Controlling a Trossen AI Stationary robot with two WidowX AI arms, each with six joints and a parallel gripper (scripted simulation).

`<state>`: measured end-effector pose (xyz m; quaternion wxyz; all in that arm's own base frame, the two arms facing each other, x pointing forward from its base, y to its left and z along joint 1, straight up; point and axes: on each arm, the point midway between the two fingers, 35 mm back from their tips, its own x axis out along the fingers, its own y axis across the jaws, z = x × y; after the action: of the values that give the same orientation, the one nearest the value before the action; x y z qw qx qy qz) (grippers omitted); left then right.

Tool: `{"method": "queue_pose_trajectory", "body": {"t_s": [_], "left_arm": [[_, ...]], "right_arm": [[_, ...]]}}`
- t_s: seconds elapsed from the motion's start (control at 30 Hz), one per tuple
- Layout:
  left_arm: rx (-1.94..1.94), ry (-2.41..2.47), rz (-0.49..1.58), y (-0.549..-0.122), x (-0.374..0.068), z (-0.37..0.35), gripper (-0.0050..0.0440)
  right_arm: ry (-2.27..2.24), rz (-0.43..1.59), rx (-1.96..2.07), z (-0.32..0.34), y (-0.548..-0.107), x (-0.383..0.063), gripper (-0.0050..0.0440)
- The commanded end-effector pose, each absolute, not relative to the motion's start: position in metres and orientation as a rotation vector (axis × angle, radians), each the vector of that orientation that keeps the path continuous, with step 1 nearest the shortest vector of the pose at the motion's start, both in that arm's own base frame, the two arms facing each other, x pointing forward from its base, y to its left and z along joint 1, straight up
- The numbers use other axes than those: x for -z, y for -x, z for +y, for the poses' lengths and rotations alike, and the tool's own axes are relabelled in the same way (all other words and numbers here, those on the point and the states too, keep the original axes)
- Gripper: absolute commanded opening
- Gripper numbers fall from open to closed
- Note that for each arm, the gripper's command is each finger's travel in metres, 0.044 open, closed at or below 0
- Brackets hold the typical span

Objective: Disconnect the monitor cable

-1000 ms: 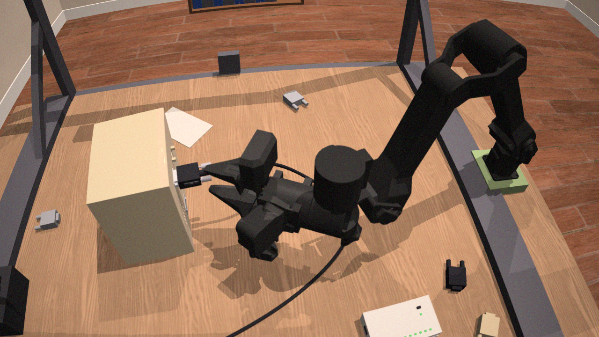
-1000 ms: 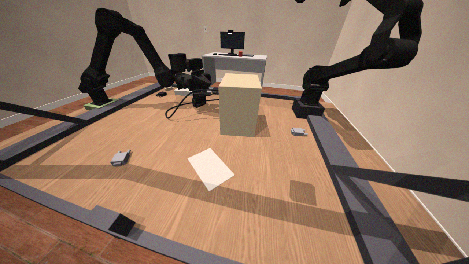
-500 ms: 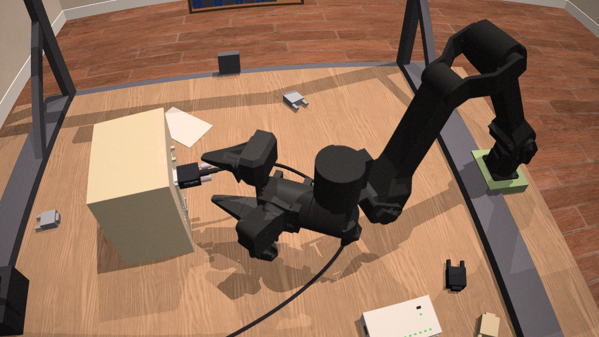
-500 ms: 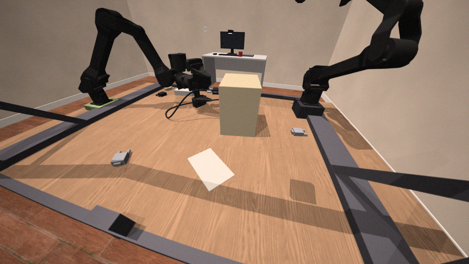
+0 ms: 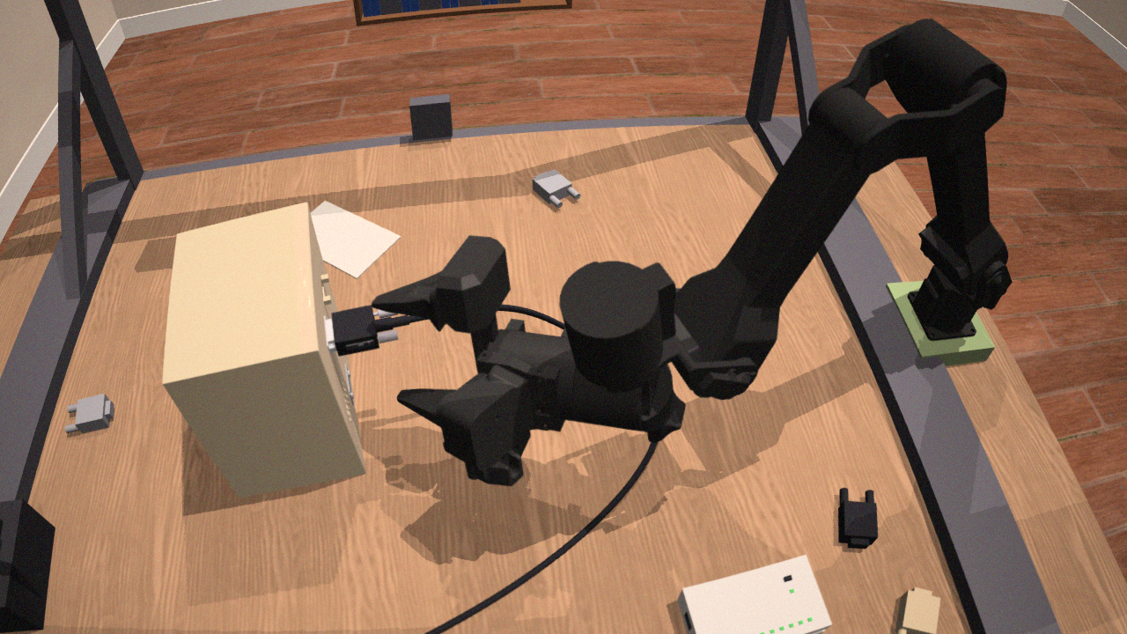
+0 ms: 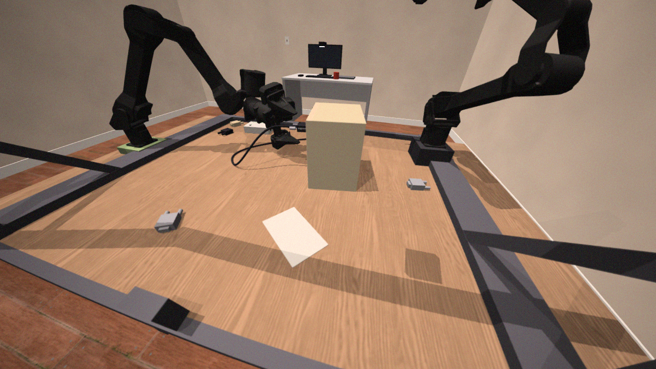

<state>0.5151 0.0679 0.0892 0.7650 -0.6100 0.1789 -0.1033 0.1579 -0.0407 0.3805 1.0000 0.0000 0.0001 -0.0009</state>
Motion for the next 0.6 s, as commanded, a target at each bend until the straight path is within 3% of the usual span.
{"method": "queue_pose_trajectory", "body": {"t_s": [0.0,0.37,0.57], "left_arm": [[0.214,1.146,0.365,-0.5204,-0.1225,0.0664,0.044],[0.147,0.961,0.455,-0.5133,-0.1208,0.0632,0.044],[0.147,0.961,0.455,-0.5133,-0.1208,0.0632,0.0296]], "right_arm": [[0.005,-0.001,0.0,-0.0395,-0.1576,-0.3832,0.044],[0.005,-0.001,0.0,-0.0395,-0.1576,-0.3832,0.044],[0.005,-0.001,0.0,-0.0395,-0.1576,-0.3832,0.044]]}}
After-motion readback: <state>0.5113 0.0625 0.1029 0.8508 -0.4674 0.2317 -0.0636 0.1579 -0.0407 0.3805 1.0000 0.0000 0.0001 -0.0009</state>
